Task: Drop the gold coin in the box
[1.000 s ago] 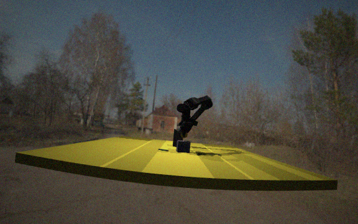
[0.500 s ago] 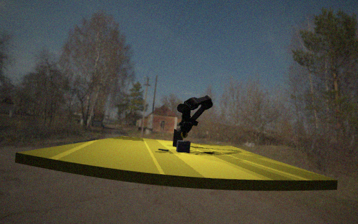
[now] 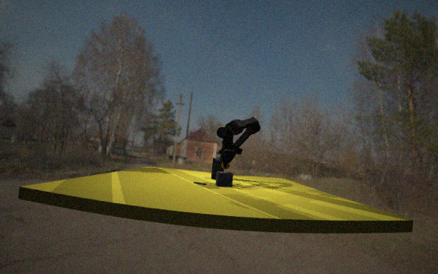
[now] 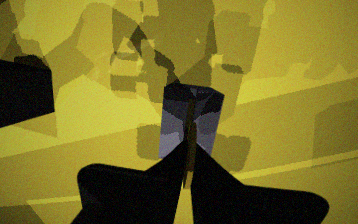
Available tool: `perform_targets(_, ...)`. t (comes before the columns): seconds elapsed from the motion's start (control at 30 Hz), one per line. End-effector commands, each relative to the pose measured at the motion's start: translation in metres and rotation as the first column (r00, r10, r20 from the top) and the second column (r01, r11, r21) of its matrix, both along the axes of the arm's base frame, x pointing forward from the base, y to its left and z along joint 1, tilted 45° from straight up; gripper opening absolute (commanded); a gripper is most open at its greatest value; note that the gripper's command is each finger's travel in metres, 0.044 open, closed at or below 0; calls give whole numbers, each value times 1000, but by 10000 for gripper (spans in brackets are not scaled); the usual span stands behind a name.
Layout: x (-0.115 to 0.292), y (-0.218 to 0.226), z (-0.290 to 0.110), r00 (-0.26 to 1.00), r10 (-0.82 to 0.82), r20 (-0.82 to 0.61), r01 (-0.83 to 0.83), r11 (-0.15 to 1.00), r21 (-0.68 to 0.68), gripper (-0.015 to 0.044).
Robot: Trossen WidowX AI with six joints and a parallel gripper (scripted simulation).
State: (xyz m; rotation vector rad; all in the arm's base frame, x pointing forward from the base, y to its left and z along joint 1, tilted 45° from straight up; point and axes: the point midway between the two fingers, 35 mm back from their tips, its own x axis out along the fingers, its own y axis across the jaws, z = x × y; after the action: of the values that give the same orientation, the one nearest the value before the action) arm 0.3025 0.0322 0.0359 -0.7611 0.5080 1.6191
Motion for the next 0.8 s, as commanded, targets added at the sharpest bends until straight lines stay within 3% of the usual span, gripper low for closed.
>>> perform_targets(0.0, -1, 2, -2, 1000, -1, -4, 1, 1000, 2, 0)
perform_targets(0.77, -2, 10, -8, 1000, -3, -6, 3, 1000, 2, 0)
